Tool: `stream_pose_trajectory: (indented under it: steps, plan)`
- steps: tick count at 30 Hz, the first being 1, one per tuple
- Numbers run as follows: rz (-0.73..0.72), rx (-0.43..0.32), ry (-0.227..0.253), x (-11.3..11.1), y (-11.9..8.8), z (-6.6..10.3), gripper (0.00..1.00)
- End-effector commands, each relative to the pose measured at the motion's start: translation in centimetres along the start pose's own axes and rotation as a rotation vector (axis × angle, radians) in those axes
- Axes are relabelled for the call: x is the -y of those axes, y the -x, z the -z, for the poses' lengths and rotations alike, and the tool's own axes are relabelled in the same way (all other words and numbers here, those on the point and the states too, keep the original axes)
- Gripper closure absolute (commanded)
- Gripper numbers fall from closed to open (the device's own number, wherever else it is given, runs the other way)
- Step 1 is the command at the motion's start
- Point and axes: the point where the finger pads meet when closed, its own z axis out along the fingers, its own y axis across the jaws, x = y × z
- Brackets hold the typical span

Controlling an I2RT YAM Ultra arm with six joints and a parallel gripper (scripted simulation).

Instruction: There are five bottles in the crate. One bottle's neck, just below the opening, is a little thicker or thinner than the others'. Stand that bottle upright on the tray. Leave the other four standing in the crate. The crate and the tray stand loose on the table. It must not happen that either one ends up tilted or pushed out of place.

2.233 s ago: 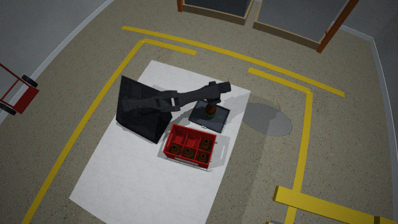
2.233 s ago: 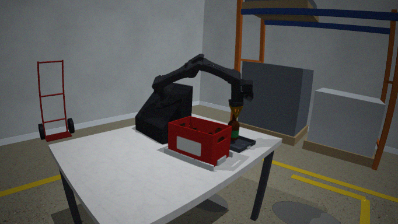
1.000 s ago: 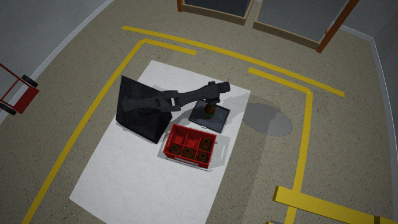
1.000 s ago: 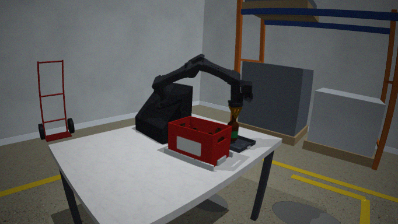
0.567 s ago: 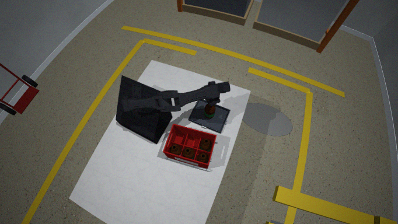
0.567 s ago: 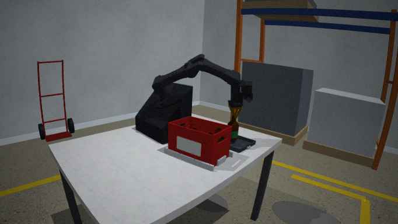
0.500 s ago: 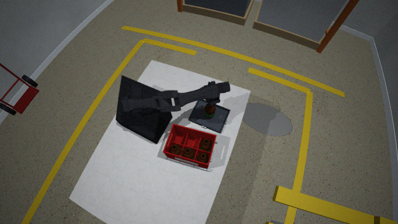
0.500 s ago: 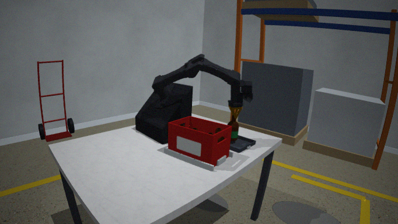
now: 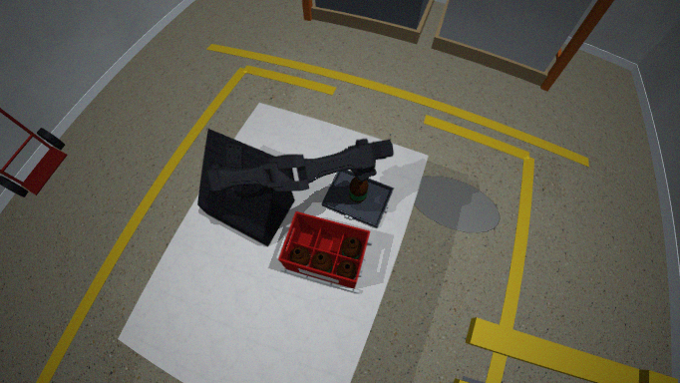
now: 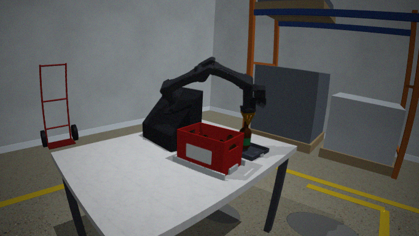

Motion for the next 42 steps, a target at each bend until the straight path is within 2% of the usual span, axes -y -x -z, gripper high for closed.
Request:
stream_pose_trajectory:
  steps: [1, 42]
  plan:
    - [-0.015, 0.055, -0.023, 0.86, 1.02, 2.19, 1.00]
    - [-0.012, 0.053, -0.025, 0.96, 0.98, 1.92, 1.00]
